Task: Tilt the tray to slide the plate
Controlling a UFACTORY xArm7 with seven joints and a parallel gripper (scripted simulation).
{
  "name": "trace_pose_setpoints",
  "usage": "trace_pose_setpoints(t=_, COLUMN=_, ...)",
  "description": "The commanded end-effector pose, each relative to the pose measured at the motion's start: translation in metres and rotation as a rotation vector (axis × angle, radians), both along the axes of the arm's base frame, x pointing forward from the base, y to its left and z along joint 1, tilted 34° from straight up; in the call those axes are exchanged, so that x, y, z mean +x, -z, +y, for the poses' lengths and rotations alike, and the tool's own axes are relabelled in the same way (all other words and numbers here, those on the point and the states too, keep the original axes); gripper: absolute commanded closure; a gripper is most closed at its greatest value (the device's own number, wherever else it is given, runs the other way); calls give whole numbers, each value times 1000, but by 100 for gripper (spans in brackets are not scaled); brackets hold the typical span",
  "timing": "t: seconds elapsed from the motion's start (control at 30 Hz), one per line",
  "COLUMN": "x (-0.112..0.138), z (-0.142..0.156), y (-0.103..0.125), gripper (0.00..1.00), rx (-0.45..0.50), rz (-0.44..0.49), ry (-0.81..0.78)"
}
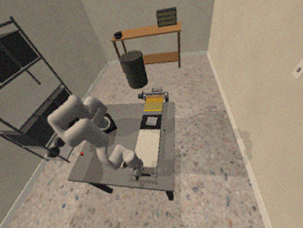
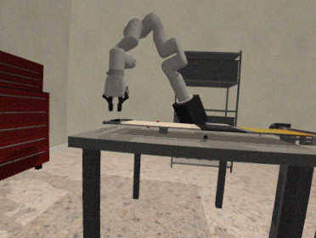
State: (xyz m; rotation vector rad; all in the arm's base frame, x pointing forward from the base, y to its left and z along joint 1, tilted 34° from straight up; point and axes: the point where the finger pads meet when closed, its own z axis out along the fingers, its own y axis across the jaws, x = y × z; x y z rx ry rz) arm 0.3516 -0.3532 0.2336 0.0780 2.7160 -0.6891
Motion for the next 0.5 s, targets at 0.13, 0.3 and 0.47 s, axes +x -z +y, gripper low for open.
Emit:
trace_pose_setpoints(t=0.13, x=5, z=-6, y=9, gripper=60, rx=-2, rz=-2, ry=-1)
trace_pose_setpoints(t=0.3, x=6, z=-8, y=13, gripper=60, rx=-2, rz=-2, ry=-1)
trace_pose_setpoints(t=0.47, x=8, z=-10, y=17, gripper=60, rx=-2, rz=-2, ry=-1)
